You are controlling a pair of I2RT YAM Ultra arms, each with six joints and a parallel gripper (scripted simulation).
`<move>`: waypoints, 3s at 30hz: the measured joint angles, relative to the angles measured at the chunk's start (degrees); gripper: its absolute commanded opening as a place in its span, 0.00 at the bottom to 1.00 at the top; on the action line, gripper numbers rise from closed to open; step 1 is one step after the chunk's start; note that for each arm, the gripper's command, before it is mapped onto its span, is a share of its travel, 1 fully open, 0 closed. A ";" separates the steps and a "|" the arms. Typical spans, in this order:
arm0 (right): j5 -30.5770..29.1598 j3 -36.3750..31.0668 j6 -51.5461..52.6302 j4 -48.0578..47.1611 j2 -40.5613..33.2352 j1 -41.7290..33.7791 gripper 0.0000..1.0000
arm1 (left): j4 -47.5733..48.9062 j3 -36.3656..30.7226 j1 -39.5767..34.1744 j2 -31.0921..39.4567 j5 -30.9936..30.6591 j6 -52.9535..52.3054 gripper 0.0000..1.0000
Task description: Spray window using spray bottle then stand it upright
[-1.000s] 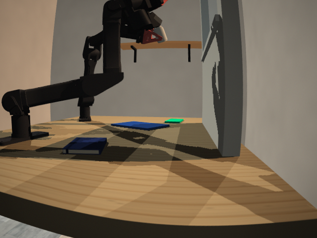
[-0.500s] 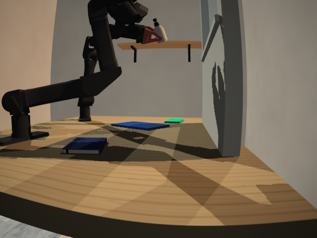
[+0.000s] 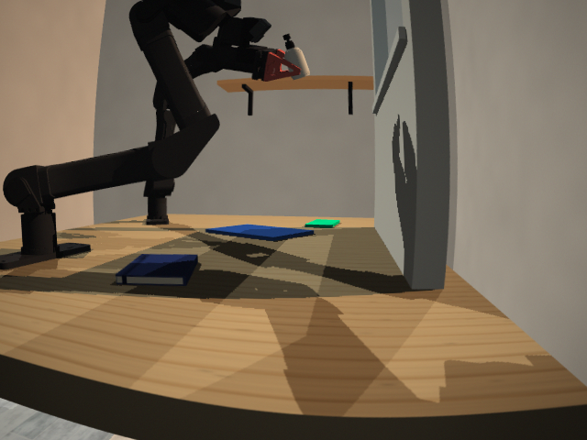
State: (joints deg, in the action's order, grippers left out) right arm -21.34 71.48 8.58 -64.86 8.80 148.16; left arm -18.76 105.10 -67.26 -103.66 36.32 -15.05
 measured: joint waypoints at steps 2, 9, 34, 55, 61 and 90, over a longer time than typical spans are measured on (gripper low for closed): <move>0.00 -2.08 0.00 0.02 -0.07 0.00 0.00 | 0.00 0.00 0.00 0.00 0.00 0.00 0.00; -0.02 -7.85 0.02 0.11 -0.11 -0.02 0.00 | 0.00 0.00 0.00 0.00 0.00 0.00 0.00; 3.72 -8.26 -1.46 11.26 5.90 -25.66 0.00 | 0.00 0.00 0.00 0.00 0.00 0.00 0.00; 7.89 -8.52 -2.10 22.91 11.63 -50.10 0.00 | 0.00 0.00 0.00 0.00 0.00 0.00 0.00; 8.94 -9.11 -2.58 26.43 13.60 -56.78 0.00 | 0.00 0.00 0.00 0.00 0.00 0.00 0.00; 16.33 -9.05 -3.28 42.86 22.14 -87.91 0.00 | 0.00 0.00 0.00 0.00 0.00 0.00 0.00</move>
State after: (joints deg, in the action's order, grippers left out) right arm -5.02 62.43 5.30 -22.00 30.94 60.25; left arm -18.76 105.10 -67.26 -103.66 36.32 -15.05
